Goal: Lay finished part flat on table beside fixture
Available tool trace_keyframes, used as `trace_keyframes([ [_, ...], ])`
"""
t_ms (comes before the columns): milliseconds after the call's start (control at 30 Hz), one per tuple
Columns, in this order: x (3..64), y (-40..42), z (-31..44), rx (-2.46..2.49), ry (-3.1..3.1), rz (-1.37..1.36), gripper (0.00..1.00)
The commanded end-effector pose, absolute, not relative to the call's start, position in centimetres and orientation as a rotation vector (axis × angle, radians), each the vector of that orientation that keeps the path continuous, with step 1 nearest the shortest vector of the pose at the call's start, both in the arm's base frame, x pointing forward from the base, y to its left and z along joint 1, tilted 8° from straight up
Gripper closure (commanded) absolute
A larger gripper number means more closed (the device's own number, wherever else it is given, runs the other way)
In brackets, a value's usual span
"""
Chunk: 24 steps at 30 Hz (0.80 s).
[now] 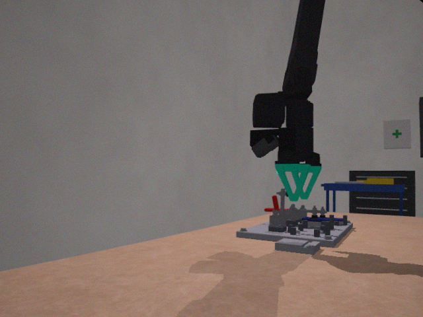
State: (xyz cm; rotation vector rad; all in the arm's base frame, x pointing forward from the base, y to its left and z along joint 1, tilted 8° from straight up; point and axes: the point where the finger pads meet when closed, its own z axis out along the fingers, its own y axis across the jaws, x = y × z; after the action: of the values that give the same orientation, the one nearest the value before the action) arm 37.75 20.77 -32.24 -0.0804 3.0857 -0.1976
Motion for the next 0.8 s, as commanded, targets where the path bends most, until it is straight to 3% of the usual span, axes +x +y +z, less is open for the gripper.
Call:
trace_keyframes([
  [0,37.62,21.53,-31.23,-0.092,3.084,-0.192,0.15],
  [767,37.68,21.65,-30.91,-0.091,3.081,-0.189,0.15],
])
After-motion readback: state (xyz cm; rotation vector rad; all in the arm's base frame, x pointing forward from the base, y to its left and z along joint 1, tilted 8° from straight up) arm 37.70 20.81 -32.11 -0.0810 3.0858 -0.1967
